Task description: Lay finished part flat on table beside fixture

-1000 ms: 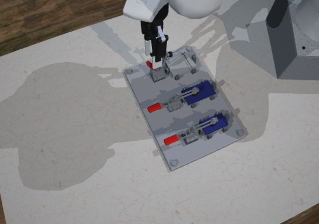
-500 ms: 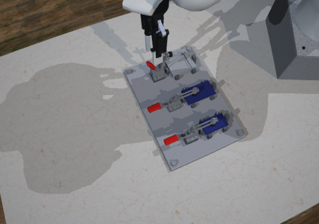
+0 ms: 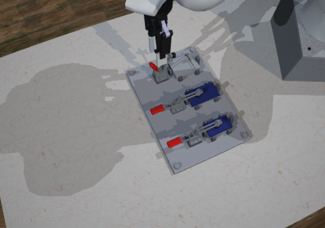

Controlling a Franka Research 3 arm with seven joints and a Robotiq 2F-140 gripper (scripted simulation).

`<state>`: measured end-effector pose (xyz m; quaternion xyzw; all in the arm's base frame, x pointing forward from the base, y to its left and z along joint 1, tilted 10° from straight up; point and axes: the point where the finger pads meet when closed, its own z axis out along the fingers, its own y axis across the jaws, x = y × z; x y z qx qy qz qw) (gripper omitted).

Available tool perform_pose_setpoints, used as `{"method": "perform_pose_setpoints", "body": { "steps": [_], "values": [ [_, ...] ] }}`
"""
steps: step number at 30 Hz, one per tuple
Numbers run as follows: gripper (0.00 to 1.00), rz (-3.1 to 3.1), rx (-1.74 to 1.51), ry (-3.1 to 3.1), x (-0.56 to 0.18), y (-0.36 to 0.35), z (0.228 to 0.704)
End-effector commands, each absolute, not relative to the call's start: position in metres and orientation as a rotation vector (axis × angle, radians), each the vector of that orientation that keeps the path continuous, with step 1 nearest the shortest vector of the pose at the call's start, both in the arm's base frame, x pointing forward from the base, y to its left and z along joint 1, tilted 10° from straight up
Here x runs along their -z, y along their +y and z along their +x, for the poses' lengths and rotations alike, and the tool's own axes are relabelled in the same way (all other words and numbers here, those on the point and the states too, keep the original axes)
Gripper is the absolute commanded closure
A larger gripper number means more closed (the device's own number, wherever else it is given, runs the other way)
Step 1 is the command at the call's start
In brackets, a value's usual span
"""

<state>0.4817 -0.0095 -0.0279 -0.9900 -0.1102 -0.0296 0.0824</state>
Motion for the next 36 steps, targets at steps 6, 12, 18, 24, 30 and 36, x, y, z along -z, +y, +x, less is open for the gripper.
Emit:
{"method": "perform_pose_setpoints", "body": {
  "steps": [6, 12, 18, 24, 30, 36],
  "values": [
    [0.72, -2.955, 0.086, -0.334, 0.0274, -0.0089, 0.4807],
    [0.72, -2.955, 0.086, -0.334, 0.0274, -0.0089, 0.4807],
    [0.72, -2.955, 0.086, -0.334, 0.0274, -0.0089, 0.4807],
    [0.72, -2.955, 0.086, -0.334, 0.0271, -0.0089, 0.4807],
    [0.72, -2.955, 0.086, -0.334, 0.0255, -0.0092, 0.4807],
    [0.72, -2.955, 0.086, -0.334, 0.0235, -0.0095, 0.4806]
  ]
}}
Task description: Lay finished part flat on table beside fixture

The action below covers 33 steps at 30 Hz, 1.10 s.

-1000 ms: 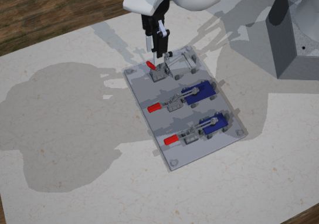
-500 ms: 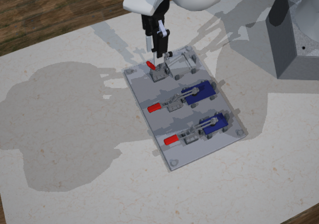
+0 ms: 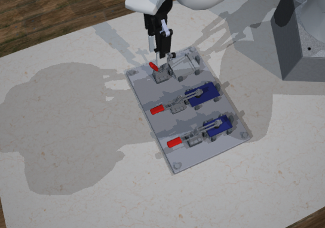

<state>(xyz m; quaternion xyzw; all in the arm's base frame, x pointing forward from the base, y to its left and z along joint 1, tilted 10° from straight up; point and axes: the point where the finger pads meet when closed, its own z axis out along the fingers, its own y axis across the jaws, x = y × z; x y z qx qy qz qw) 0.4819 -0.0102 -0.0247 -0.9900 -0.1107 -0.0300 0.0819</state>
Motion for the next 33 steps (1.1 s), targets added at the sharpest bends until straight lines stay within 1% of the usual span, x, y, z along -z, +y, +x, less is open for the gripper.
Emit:
{"method": "perform_pose_setpoints", "body": {
  "steps": [1, 33],
  "values": [
    [0.72, -2.955, 0.086, -0.334, 0.023, -0.01, 0.481],
    [0.72, -2.955, 0.086, -0.334, 0.022, -0.007, 0.491]
  ]
}}
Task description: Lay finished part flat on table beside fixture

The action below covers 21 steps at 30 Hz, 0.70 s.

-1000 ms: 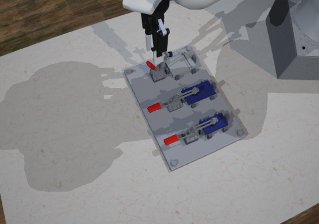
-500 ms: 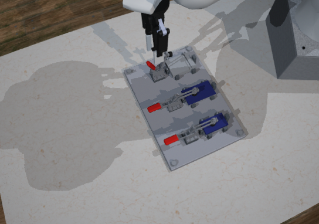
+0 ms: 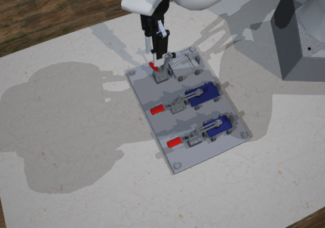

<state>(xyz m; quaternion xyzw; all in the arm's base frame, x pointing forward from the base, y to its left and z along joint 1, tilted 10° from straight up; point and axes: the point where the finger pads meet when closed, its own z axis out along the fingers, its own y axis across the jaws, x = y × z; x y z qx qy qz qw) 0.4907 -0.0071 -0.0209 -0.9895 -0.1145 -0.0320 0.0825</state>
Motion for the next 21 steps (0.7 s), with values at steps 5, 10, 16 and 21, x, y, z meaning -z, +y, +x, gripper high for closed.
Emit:
{"method": "perform_pose_setpoints", "body": {
  "steps": [5, 10, 16, 21],
  "values": [
    [0.72, -2.955, 0.086, -0.334, 0.0217, -0.006, 0.4929],
    [0.72, -2.955, 0.086, -0.334, 0.0215, -0.0054, 0.4949],
    [0.72, -2.955, 0.086, -0.334, 0.0215, -0.0053, 0.4955],
    [0.72, -2.955, 0.086, -0.334, 0.0216, -0.0052, 0.4955]
  ]
}}
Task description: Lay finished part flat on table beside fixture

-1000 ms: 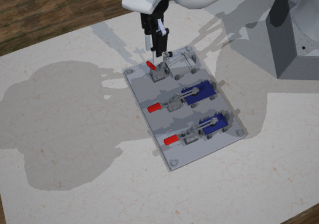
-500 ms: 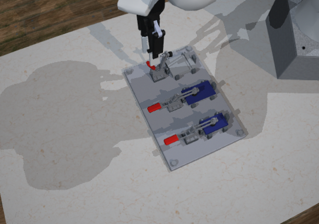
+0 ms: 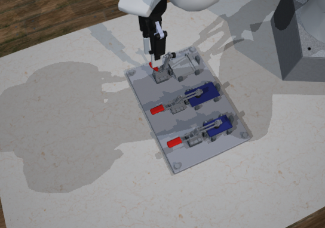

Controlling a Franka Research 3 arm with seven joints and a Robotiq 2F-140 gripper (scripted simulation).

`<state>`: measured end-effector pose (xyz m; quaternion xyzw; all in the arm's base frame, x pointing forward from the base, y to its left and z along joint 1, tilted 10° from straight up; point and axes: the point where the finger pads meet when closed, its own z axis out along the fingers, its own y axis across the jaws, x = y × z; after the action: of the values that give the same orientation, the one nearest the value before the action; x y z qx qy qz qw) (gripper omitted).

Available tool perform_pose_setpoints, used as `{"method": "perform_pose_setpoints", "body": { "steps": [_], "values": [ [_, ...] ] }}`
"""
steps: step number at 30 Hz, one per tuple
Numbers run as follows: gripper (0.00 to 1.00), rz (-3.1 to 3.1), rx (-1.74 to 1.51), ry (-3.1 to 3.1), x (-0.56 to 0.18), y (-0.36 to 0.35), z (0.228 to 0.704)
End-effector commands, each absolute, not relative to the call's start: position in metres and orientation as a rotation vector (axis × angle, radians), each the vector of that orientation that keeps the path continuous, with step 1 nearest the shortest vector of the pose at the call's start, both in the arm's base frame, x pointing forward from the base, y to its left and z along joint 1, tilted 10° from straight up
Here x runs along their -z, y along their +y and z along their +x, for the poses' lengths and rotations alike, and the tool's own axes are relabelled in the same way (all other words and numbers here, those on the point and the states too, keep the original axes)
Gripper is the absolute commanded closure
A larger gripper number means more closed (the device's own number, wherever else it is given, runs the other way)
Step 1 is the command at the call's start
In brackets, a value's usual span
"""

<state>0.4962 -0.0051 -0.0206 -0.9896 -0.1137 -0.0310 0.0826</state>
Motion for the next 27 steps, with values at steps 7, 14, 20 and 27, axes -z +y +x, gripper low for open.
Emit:
{"method": "perform_pose_setpoints", "body": {
  "steps": [7, 14, 20, 27],
  "values": [
    [0.72, -2.955, 0.086, -0.334, 0.025, -0.005, 0.496],
    [0.72, -2.955, 0.086, -0.334, 0.033, -0.003, 0.496],
    [0.72, -2.955, 0.086, -0.334, 0.038, -0.002, 0.496],
    [0.72, -2.955, 0.086, -0.334, 0.045, -0.001, 0.496]
  ]
}}
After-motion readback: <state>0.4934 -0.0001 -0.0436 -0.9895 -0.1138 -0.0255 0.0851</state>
